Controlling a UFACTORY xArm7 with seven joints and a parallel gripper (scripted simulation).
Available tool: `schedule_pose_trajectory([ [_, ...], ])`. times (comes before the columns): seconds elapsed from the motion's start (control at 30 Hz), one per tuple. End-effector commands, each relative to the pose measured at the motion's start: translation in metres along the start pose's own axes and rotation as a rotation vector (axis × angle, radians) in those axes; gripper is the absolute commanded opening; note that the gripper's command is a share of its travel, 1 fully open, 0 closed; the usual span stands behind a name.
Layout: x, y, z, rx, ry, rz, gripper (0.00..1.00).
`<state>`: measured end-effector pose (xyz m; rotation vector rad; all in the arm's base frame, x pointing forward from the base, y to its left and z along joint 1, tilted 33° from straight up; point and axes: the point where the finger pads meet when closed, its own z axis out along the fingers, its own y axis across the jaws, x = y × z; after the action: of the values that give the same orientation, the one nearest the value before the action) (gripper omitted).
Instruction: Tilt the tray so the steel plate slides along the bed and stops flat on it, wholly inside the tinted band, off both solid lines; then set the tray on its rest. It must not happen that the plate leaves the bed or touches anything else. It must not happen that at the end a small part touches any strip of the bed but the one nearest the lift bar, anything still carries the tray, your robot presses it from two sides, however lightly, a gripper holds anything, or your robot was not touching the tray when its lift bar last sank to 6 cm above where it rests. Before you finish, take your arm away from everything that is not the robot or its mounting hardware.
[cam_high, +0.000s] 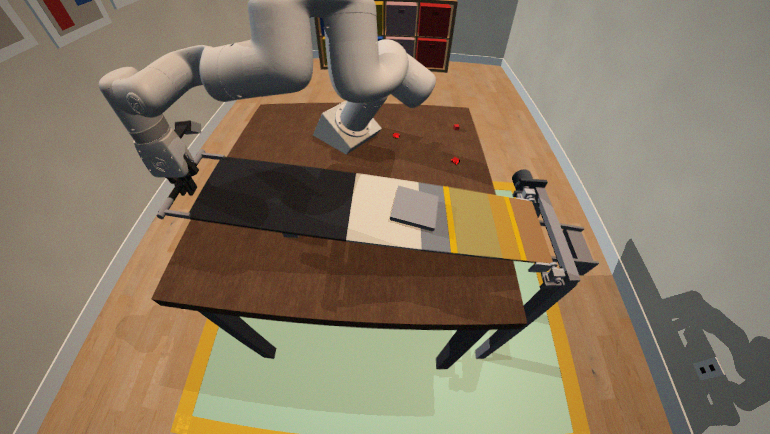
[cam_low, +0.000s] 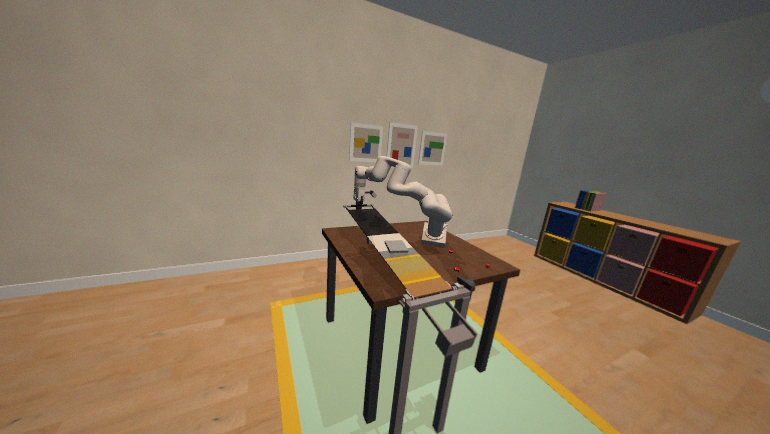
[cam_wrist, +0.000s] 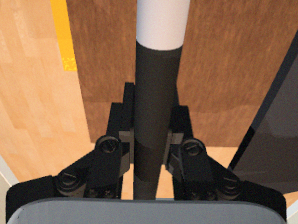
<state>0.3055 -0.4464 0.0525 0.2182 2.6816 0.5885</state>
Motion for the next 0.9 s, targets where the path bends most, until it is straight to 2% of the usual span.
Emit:
schedule_pose_trajectory([
  [0.0, -0.001, -0.004, 0.009, 0.004, -0.004, 0.0, 0.0],
  [0.03, -0.001, -0.005, 0.016, 0.004, -0.004, 0.0, 0.0],
  [0.57, -0.001, -0.006, 0.019, 0.004, -0.004, 0.0, 0.0],
  [0.63, -0.001, -0.002, -0.006, 0.004, -0.004, 0.0, 0.0],
  [0.73, -0.001, 0.008, -0.057, 0.004, -0.004, 0.0, 0.0],
  [0.77, -0.001, 0.009, -0.062, 0.004, -0.004, 0.0, 0.0],
  [0.8, -0.001, 0.008, -0.057, 0.004, -0.004, 0.0, 0.0],
  [0.87, -0.001, 0.001, -0.025, 0.004, -0.004, 0.0, 0.0],
])
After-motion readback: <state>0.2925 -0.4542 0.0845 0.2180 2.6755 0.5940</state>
